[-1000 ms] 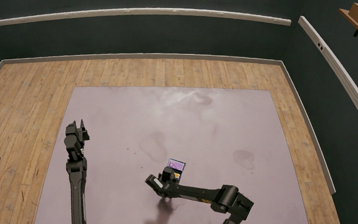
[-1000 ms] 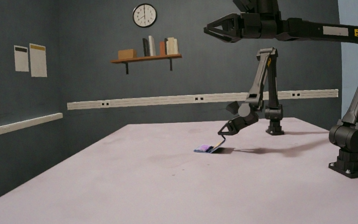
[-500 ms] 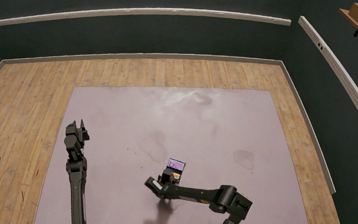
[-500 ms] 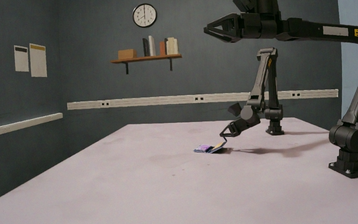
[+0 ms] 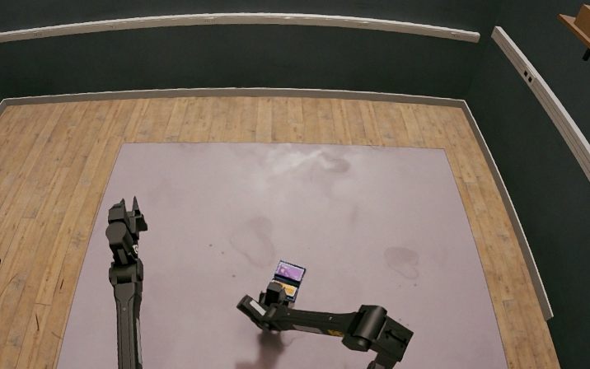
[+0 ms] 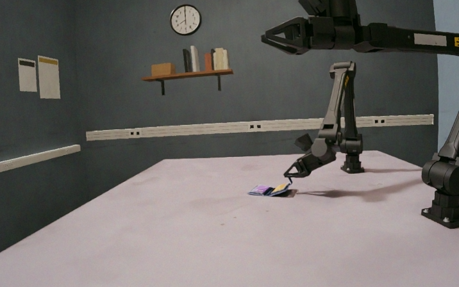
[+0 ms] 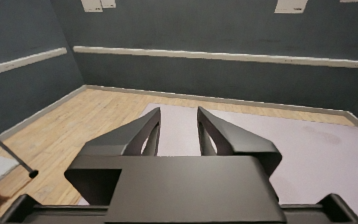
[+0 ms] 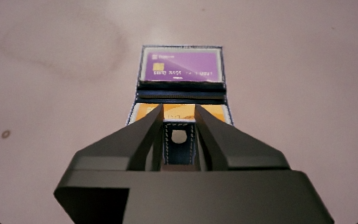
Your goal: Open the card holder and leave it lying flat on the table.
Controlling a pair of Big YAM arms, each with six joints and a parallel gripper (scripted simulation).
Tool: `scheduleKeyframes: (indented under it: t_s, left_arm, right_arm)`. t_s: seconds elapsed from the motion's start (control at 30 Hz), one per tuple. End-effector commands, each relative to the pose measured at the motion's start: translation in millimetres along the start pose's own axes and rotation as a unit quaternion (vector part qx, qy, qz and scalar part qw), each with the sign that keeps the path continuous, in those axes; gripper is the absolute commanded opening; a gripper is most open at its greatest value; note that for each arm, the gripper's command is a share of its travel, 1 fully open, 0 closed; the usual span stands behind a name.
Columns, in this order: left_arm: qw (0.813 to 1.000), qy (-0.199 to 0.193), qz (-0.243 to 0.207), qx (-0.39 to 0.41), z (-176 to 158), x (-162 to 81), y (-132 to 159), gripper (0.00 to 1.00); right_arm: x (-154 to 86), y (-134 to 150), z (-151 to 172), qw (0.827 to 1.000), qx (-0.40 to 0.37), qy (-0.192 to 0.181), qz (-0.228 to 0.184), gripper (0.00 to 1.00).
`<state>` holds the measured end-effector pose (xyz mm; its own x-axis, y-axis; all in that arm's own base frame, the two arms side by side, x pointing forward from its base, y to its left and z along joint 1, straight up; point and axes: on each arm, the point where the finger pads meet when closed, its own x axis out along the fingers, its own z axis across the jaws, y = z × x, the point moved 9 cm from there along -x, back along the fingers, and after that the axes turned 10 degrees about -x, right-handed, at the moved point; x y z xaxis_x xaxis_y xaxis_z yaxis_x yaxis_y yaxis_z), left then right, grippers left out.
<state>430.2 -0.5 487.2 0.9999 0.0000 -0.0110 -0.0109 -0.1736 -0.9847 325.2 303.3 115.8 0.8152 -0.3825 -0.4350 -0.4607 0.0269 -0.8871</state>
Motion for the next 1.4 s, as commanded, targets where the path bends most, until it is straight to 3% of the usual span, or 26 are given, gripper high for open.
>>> scheduleKeyframes:
  t_s: [0.0, 0.17, 0.2, 0.77, 0.8, 1.37]
  left_arm:
    - [1.000, 0.003, -0.019, 0.000, -3, -1, -18, 0.36]
    - [1.000, 0.003, -0.019, 0.000, -3, -1, -18, 0.36]
    - [1.000, 0.003, -0.019, 0.000, -3, -1, -18, 0.36]
    - [1.000, 0.003, -0.019, 0.000, -3, -1, -18, 0.36]
    - [1.000, 0.003, -0.019, 0.000, -3, -1, -18, 0.36]
    - [1.000, 0.003, -0.019, 0.000, -3, -1, -18, 0.36]
  right_arm:
    - [-4, 6, 3, 1.000, -0.001, 0.000, 0.000, 0.21]
    - [-6, 8, 6, 1.000, 0.003, -0.002, -0.002, 0.21]
    - [-7, 5, 8, 1.000, -0.003, -0.004, -0.002, 0.43]
    - [-5, -4, 5, 1.000, 0.015, -0.003, -0.005, 0.43]
    - [-11, -21, 11, 1.000, 0.024, -0.007, -0.008, 0.43]
    - [-20, -60, 7, 0.999, 0.037, -0.015, -0.009, 0.43]
